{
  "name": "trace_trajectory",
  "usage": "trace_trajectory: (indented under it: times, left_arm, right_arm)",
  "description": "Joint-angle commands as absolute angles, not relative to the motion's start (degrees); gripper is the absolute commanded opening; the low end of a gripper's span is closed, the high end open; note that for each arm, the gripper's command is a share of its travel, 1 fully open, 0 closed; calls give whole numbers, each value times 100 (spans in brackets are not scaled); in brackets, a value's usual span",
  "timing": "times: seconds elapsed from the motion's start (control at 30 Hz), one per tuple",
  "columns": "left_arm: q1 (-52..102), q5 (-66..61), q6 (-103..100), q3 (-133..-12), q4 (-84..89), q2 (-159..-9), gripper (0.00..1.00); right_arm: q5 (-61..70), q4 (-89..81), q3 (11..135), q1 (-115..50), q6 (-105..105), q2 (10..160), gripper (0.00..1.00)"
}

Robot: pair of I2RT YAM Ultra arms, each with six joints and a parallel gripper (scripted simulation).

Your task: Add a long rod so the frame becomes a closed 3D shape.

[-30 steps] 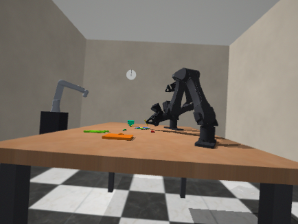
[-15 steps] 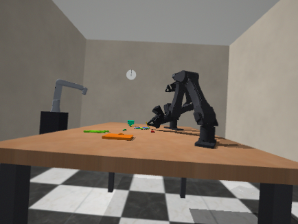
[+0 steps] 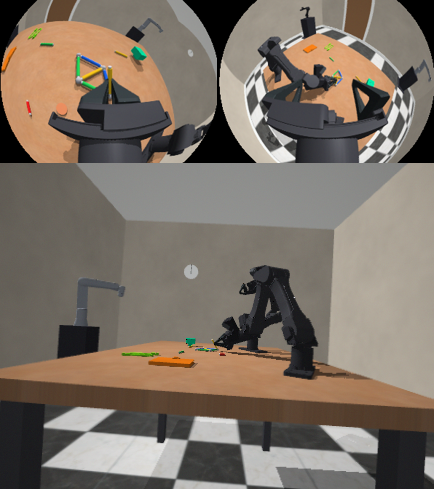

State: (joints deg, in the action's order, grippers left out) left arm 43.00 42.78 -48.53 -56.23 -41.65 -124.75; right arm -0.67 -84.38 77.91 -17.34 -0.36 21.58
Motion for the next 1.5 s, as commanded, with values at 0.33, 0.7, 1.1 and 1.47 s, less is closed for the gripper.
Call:
trace_trajectory:
  times: [0.33, 0.7, 1.1, 1.47]
  left_arm:
    - [4325, 4305, -4859, -5715, -4165, -12450, 0]
    - [4325, 4305, -4859, -5715, -4165, -12450, 0]
    - [4325, 4305, -4859, -5715, -4165, -12450, 0]
    - [4325, 4305, -4859, -5715, -4165, -12450, 0]
  right_arm:
    - [-43, -5061, 6169, -909, 47, 4670, 100]
    - [23, -2864, 5017, -276, 62, 7009, 100]
    - [13, -2456, 4842, -249, 20, 7748, 100]
    - [13, -2526, 4840, -250, 19, 7754, 89]
